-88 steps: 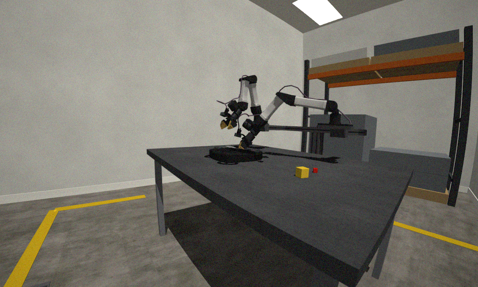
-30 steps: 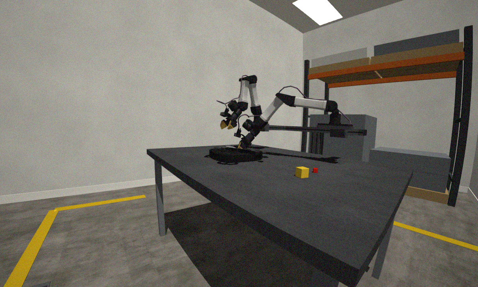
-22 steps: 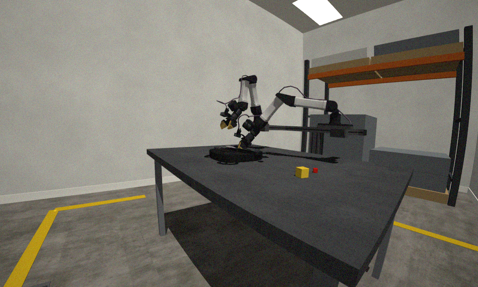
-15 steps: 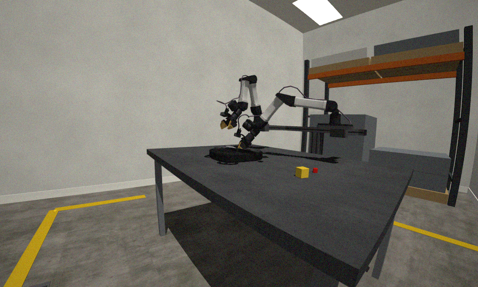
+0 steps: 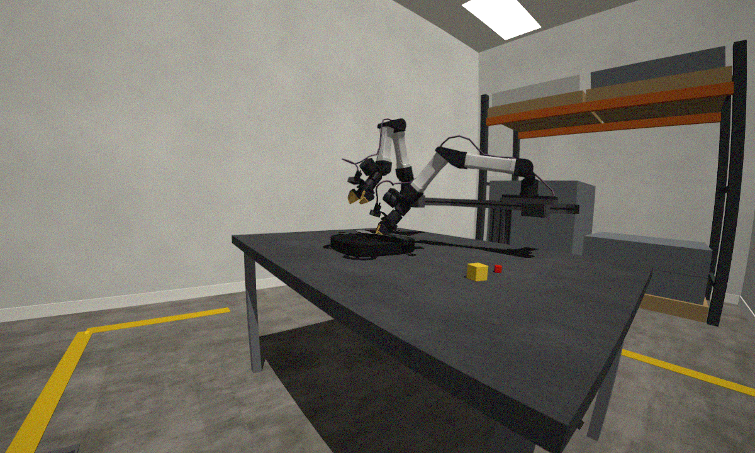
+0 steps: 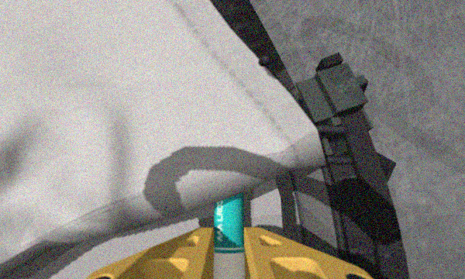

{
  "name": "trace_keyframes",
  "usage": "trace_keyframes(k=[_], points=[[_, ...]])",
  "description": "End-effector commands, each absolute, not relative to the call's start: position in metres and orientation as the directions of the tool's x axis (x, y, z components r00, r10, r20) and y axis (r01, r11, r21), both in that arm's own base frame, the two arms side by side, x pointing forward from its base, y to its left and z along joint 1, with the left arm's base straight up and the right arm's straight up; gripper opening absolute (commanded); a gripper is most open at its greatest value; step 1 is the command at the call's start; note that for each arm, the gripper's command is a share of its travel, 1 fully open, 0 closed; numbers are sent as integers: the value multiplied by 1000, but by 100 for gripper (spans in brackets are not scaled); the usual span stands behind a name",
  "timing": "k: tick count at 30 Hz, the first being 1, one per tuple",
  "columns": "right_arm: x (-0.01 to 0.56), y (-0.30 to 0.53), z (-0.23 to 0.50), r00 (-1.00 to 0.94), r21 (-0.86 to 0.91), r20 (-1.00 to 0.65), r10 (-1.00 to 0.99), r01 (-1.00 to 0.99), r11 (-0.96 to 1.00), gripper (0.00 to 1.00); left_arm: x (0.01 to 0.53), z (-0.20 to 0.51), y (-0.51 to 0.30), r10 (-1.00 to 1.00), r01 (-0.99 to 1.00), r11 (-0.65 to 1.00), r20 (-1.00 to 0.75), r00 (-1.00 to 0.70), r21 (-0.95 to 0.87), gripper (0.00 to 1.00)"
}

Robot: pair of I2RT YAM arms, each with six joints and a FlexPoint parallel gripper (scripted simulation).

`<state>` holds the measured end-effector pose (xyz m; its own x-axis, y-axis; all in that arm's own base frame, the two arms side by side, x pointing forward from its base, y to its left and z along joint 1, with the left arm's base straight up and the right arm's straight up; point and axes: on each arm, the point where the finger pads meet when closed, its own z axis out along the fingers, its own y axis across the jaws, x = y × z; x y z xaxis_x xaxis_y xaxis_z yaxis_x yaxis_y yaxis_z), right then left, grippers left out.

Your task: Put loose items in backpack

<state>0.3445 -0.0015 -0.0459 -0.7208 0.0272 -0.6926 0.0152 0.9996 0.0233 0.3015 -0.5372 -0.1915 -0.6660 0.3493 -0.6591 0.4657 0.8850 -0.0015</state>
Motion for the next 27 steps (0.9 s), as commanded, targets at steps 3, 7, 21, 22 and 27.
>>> trace_keyframes(k=[3,7,21,22,27], points=[[352,-4,-37,-697,25,-717,28,14,1000,90,303,-184,-542,338,465,885,-668,-663,-14,13],[352,-4,-37,-697,25,-717,28,14,1000,90,302,-184,-542,338,465,885,-668,-663,-14,13],[352,-4,-37,-697,25,-717,28,14,1000,90,302,-184,-543,338,465,885,-668,-663,-13,13],[352,-4,-37,-697,25,-717,28,14,1000,90,302,-184,-543,338,465,885,-668,-663,-13,10],[352,-4,-37,-697,25,-717,28,14,1000,90,302,-184,-543,338,465,885,-668,-663,-13,17]])
